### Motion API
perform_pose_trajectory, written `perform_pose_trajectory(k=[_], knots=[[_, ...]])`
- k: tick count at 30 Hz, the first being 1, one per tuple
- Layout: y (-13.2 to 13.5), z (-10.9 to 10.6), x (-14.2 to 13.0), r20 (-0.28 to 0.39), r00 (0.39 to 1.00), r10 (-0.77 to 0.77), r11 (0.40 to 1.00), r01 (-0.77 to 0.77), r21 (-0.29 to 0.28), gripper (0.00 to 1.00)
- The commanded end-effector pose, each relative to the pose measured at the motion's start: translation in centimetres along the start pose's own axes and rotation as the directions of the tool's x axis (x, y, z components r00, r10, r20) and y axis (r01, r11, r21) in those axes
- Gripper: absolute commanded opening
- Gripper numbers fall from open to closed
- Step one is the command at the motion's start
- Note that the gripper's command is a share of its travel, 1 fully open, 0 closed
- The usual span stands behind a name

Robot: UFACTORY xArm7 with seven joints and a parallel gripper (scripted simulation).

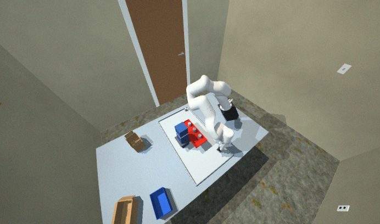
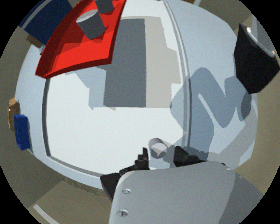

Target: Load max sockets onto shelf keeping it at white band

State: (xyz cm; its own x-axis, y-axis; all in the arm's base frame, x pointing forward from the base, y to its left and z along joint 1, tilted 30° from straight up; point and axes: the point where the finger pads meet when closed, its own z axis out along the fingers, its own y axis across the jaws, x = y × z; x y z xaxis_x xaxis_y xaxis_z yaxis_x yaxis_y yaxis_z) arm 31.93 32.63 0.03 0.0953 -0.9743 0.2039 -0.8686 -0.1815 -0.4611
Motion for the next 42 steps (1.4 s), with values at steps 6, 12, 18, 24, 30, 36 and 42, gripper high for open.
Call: perform_pose_trajectory(k=[6,12,18,24,30,36,42], knots=[[-0.1,-2.8,-0.2,0.004,1.0,-0.001,1.0,0.001,0.002,0.52],[-0.1,-3.6,-0.2,0.004,1.0,-0.001,1.0,0.001,0.002,0.52],[-0.1,-4.2,-0.2,0.004,1.0,-0.001,1.0,0.001,0.002,0.52],[-0.1,-4.3,-0.2,0.004,1.0,-0.001,1.0,0.001,0.002,0.52],[-0.1,-4.3,-0.2,0.004,1.0,-0.001,1.0,0.001,0.002,0.52],[0.0,-4.3,-0.2,0.004,1.0,-0.001,1.0,0.001,0.002,0.52],[0.7,-5.9,-0.1,0.004,1.0,-0.001,1.0,0.001,0.002,0.52]])
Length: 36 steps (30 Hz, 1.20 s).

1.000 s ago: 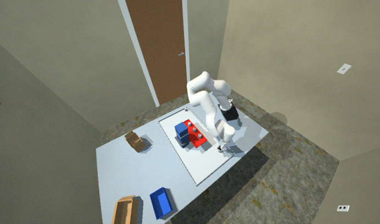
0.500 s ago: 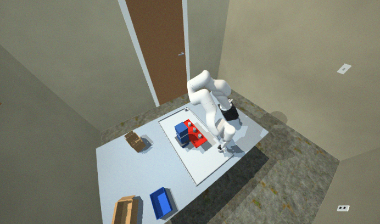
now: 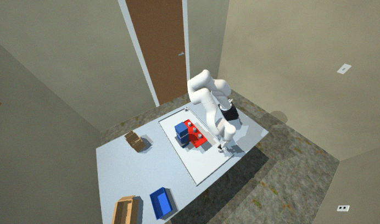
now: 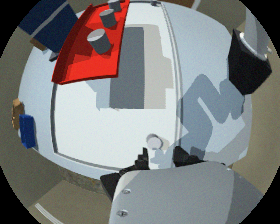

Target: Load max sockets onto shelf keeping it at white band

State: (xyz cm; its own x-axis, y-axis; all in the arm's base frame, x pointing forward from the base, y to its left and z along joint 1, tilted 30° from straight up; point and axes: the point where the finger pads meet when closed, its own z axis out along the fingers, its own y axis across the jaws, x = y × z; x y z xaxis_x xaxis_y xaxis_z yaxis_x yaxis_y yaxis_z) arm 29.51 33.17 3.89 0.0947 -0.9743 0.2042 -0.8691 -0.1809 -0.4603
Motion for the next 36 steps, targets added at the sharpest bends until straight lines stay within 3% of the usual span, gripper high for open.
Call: perform_pose_trajectory(k=[1,4,19,26,36], knots=[[0.8,-1.9,-0.2,0.004,1.0,-0.001,1.0,0.001,0.003,0.52],[1.1,-2.5,-0.2,0.004,1.0,-0.001,1.0,0.001,0.003,0.52],[6.0,-13.0,-0.1,0.004,1.0,-0.001,1.0,0.001,0.003,0.52],[6.7,-14.3,-0.1,0.004,1.0,-0.001,1.0,0.001,0.003,0.52],[6.7,-14.5,-0.1,0.004,1.0,-0.001,1.0,0.001,0.003,0.52]])
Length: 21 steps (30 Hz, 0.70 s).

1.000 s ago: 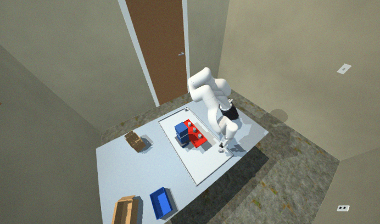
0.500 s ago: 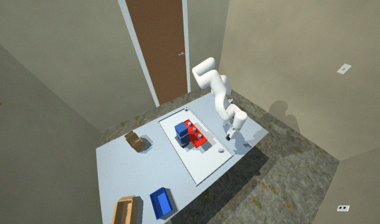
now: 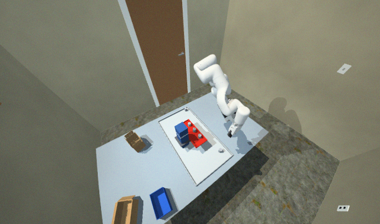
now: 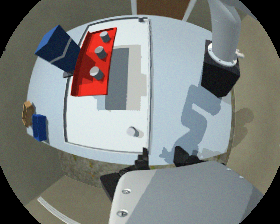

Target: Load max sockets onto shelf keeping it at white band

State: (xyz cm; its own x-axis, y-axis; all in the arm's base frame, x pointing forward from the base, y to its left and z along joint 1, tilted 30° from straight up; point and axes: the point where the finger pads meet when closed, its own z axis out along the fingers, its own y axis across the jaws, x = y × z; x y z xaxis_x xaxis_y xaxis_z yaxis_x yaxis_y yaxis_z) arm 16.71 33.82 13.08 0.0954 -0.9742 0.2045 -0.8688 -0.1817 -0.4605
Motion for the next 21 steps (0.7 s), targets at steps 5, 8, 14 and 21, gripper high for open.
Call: perform_pose_trajectory(k=[5,8,14,21], knots=[[-0.1,-0.2,0.0,0.003,1.0,0.0,1.0,0.0,0.004,0.47],[-1.5,-0.2,1.5,-0.016,1.0,0.002,1.0,-0.001,0.024,0.47],[-5.7,-0.6,7.4,-0.085,0.996,0.019,0.997,-0.012,0.082,0.47],[-8.0,-1.1,12.1,-0.129,0.991,0.037,0.994,-0.024,0.107,0.47]])
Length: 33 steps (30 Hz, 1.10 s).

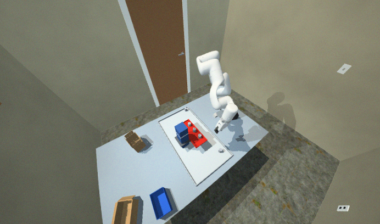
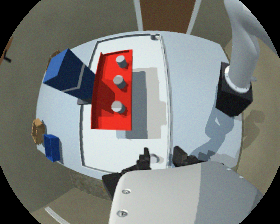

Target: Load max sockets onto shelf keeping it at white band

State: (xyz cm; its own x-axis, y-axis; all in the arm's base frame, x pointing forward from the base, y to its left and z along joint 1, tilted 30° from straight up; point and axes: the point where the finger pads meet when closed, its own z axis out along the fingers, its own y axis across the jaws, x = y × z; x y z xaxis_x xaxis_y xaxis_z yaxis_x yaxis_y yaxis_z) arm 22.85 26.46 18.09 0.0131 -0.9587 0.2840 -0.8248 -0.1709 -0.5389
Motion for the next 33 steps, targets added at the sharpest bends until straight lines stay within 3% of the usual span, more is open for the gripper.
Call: perform_pose_trajectory(k=[1,3,4,6,7,9,10,12,13,15,16,20,29,33], knots=[[-2.8,-0.2,5.9,-0.039,0.999,0.013,1.0,-0.012,0.025,0.47],[-2.8,-0.2,5.9,-0.039,0.999,0.013,1.0,-0.012,0.025,0.47],[-3.5,-0.1,8.6,-0.056,0.998,0.022,0.999,-0.02,0.026,0.47],[-3.5,-0.1,8.6,-0.056,0.998,0.022,0.999,-0.02,0.026,0.47],[-3.8,-0.1,11.2,-0.068,0.997,0.03,0.999,-0.029,0.022,0.47],[-3.8,-0.1,11.2,-0.068,0.997,0.03,0.999,-0.029,0.022,0.47],[-3.9,0.0,13.7,-0.075,0.997,0.037,0.999,-0.036,0.014,0.47],[-3.9,0.0,13.7,-0.075,0.997,0.037,0.999,-0.036,0.014,0.47],[-3.7,0.2,15.9,-0.074,0.996,0.042,0.999,-0.041,0.002,0.47],[-3.7,0.2,15.9,-0.074,0.996,0.042,0.999,-0.041,0.002,0.47],[-3.3,0.4,17.9,-0.067,0.997,0.043,0.999,-0.044,-0.011,0.47],[-2.0,0.9,20.8,-0.036,0.999,0.039,0.998,-0.04,-0.04,0.47],[1.7,2.5,23.1,0.103,0.995,-0.015,0.996,0.023,-0.082,0.47],[2.0,2.6,23.1,0.115,0.993,-0.021,0.996,0.031,-0.082,0.47]])
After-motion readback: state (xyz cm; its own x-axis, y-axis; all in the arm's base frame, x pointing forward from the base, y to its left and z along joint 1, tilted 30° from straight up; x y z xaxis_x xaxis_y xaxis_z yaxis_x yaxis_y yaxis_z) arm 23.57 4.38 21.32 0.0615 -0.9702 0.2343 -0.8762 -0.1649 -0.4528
